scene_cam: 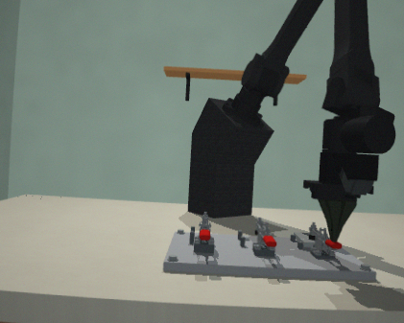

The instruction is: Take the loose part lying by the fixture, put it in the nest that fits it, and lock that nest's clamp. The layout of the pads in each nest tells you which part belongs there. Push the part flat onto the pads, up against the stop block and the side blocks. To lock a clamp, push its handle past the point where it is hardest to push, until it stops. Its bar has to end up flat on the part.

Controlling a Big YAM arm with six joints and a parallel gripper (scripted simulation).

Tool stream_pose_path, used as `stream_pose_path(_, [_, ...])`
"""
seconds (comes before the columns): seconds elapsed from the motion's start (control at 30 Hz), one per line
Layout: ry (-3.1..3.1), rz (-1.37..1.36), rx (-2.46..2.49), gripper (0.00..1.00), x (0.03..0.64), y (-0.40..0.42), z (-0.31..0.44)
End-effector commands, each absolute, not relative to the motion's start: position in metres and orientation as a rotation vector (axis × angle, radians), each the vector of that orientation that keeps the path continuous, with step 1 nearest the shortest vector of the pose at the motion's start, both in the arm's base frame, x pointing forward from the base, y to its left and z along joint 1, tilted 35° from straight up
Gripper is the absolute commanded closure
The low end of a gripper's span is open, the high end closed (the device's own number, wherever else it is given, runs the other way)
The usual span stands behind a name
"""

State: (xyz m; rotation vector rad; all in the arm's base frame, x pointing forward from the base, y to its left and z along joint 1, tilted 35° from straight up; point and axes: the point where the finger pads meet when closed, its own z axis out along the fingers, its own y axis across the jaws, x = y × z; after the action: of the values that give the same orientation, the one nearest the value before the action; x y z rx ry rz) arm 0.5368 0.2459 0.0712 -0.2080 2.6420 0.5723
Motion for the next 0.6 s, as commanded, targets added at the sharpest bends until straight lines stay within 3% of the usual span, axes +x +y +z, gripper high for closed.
stream_pose_path(0.0, [2.609,0.58,-0.224,1.0,0.5502,0.2611,0.076])
stream_pose_path(0.57, [2.609,0.58,-0.224,1.0,0.5509,0.2619,0.0742])
